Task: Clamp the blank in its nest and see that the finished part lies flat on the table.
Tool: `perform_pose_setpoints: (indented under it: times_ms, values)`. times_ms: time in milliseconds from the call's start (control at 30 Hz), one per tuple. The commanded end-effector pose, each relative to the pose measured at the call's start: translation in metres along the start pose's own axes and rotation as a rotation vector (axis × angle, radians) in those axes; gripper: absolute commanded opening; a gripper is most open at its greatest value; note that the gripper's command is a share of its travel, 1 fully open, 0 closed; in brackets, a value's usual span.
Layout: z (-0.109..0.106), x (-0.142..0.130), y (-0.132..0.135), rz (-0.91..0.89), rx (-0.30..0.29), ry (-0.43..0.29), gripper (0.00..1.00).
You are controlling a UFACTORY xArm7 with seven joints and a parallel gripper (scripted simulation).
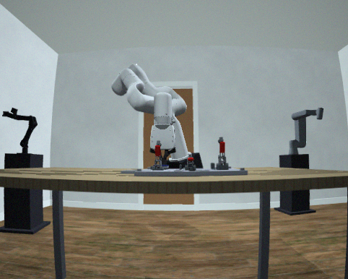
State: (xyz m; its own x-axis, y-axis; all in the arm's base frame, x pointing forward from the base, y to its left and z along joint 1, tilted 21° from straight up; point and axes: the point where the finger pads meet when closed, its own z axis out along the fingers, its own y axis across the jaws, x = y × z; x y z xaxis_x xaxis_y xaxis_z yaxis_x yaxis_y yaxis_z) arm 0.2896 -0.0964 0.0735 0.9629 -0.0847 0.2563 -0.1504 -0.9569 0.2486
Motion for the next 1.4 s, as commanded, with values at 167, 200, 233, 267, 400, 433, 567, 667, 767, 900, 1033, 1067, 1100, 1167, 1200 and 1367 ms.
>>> perform_pose_setpoints:
  times_ms: [167, 200, 233, 267, 400, 433, 567, 667, 767, 900, 1033, 1067, 1100, 1167, 1200, 1367]
  values:
    - [-0.001, 0.003, 0.0, 0.0, 0.0, 0.003, 0.0]
    - [-0.001, 0.003, 0.0, 0.0, 0.0, 0.003, 0.0]
    - [-0.001, 0.003, 0.0, 0.0, 0.0, 0.003, 0.0]
    - [-0.001, 0.003, 0.0, 0.0, 0.0, 0.003, 0.0]
    - [-0.001, 0.003, 0.0, 0.0, 0.0, 0.003, 0.0]
    - [-0.001, 0.002, 0.0, 0.0, 0.0, 0.003, 0.0]
    - [-0.001, -0.004, 0.0, 0.0, 0.0, 0.003, 0.0]
    - [-0.001, -0.009, 0.0, 0.0, 0.0, 0.003, 0.0]
    - [-0.001, -0.013, 0.0, 0.0, 0.0, 0.003, 0.0]
    - [-0.001, -0.017, 0.0, 0.0, 0.0, 0.003, 0.0]
    - [-0.003, -0.017, 0.0, 0.0, 0.0, 0.003, 0.0]
    - [-0.005, -0.017, 0.0, 0.0, 0.0, 0.003, 0.0]
    - [-0.009, -0.017, 0.0, 0.0, 0.0, 0.003, 0.0]
    - [-0.018, -0.017, 0.0, 0.0, 0.0, 0.003, 0.0]
    - [-0.023, -0.017, 0.0, 0.0, 0.0, 0.003, 0.0]
    - [-0.036, -0.017, 0.0, 0.0, 0.0, 0.003, 0.0]
